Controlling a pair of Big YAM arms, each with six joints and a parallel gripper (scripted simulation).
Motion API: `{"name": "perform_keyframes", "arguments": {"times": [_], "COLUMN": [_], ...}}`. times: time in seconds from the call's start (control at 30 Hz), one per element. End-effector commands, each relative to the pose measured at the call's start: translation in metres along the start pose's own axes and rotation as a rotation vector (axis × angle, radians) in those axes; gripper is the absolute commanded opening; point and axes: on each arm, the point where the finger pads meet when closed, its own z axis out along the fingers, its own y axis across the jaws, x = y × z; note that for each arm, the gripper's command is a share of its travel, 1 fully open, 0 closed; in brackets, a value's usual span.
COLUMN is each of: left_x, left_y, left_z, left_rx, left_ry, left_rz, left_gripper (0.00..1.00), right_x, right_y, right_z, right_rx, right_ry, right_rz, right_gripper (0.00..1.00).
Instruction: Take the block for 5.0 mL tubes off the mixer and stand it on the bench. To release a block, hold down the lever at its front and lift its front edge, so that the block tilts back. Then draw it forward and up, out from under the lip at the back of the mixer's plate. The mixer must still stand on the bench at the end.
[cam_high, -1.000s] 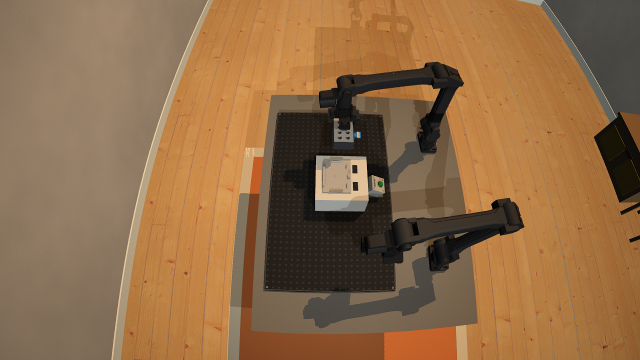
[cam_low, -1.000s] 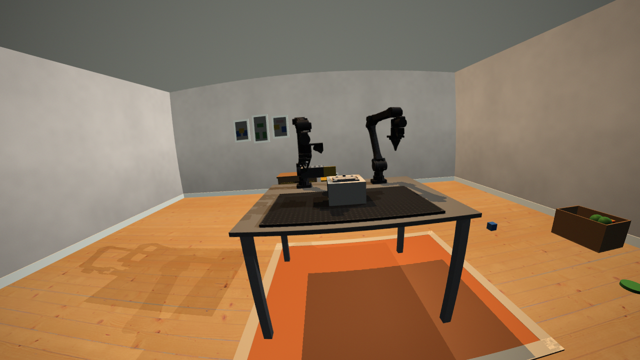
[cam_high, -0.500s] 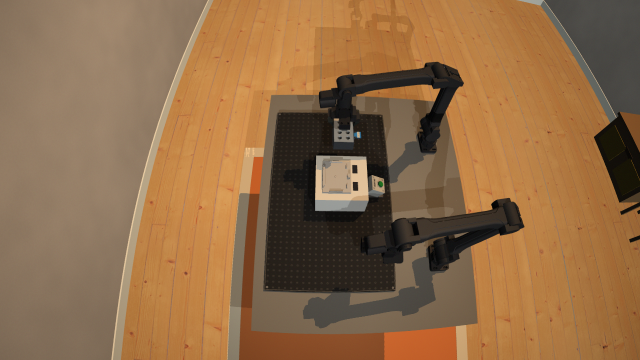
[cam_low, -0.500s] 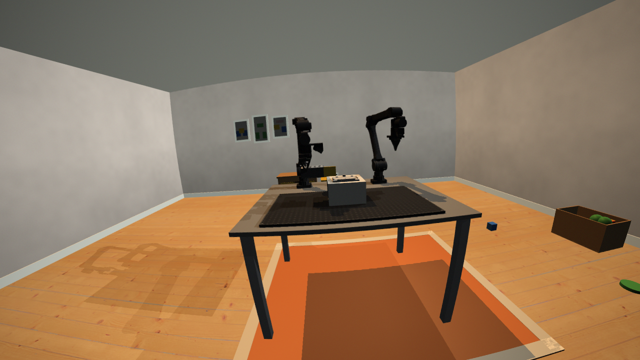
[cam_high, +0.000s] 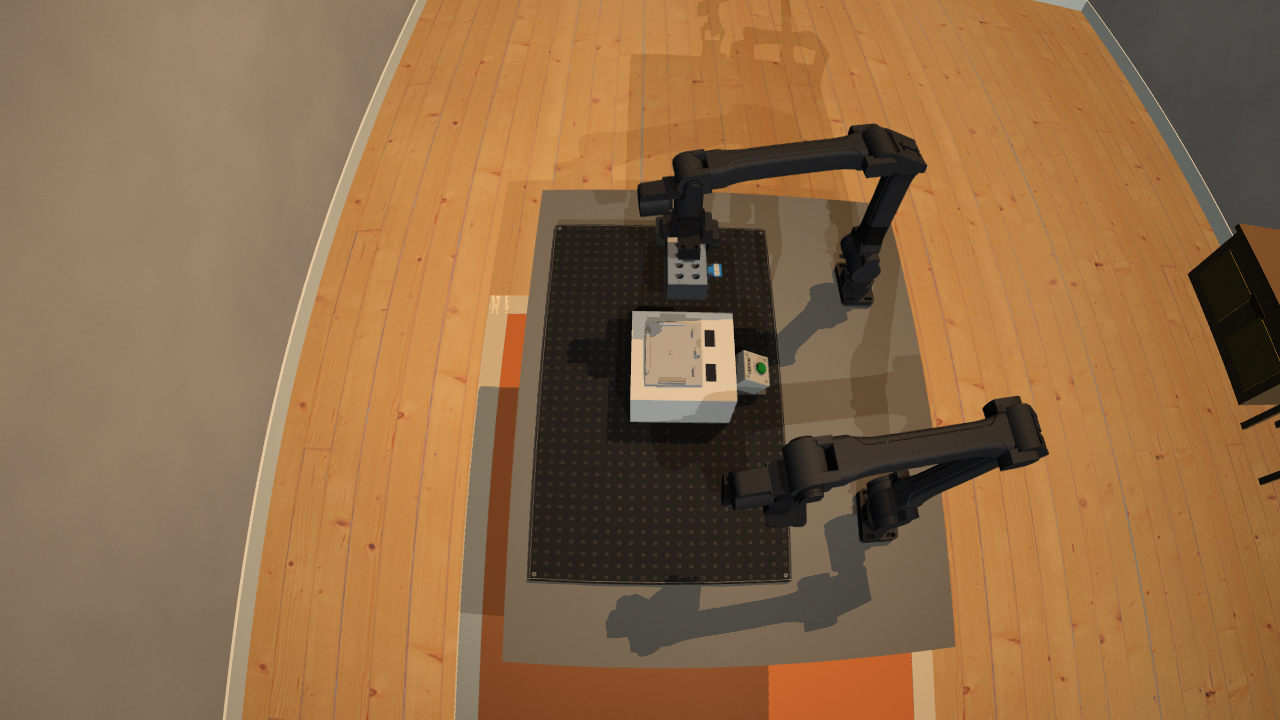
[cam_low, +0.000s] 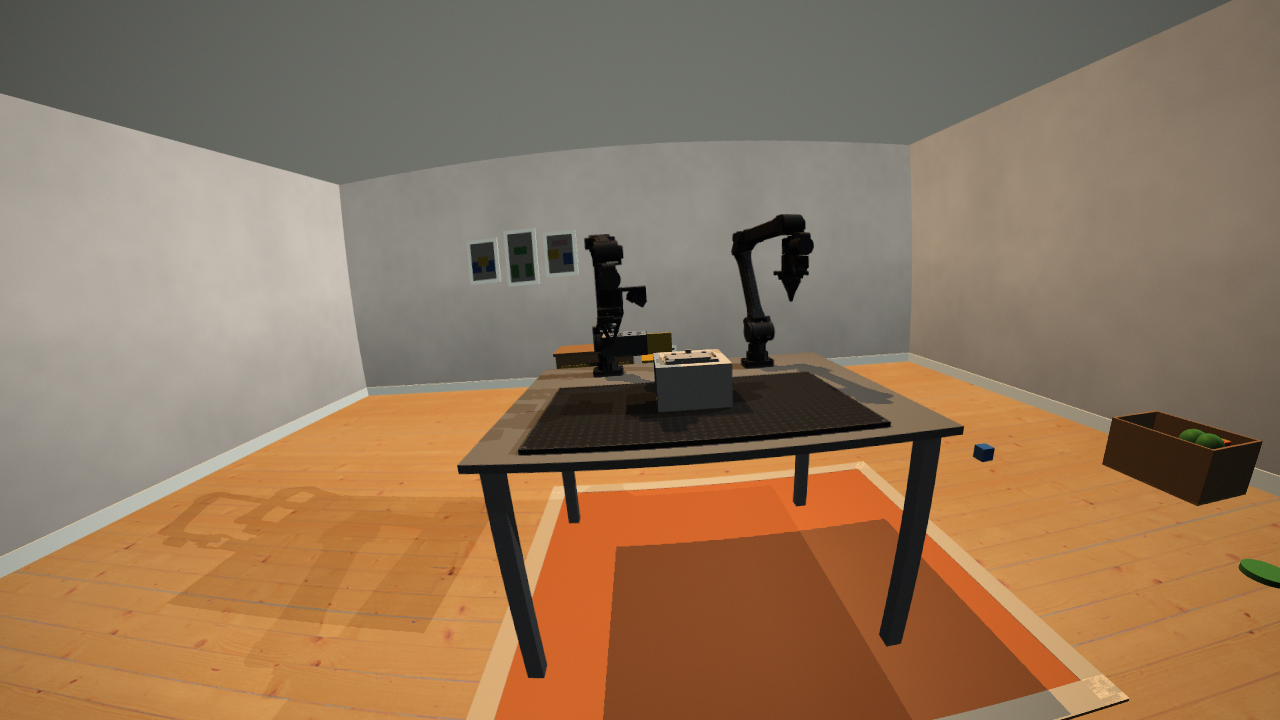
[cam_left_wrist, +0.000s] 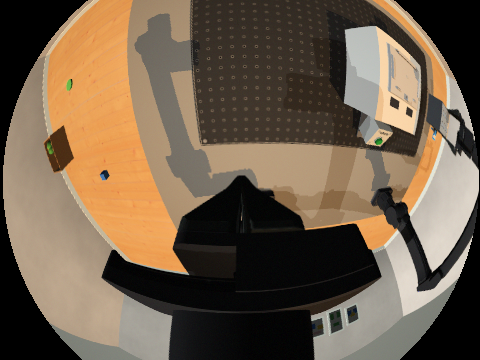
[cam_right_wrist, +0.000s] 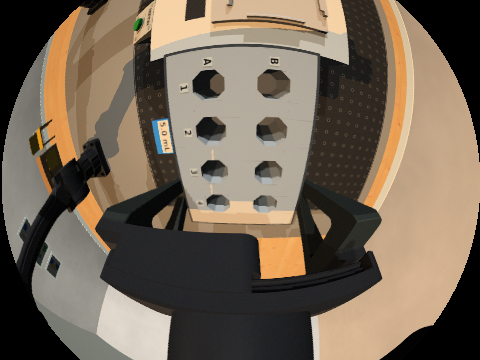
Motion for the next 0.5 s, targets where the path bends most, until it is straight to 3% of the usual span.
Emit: {"name": "perform_keyframes", "arguments": {"times": [0.0, 0.47], "left_x": [-0.0027, -0.0031], "left_y": [-0.0017, -0.0016], "left_z": [0.0017, 0.0019], "left_rx": [0.001, 0.001], "left_ry": [0.016, 0.015], "left_rz": [0.0, 0.0], "left_gripper": [0.0, 0.0], "right_x": [-0.0066, -0.0058], "right_y": [-0.018, -0.0166], "right_z": [-0.0681, -0.0734], "right_rx": [0.151, 0.164], "right_ry": [-0.029, -0.031], "right_rz": [-0.006, -0.006], "right_gripper": [0.0, 0.0]}}
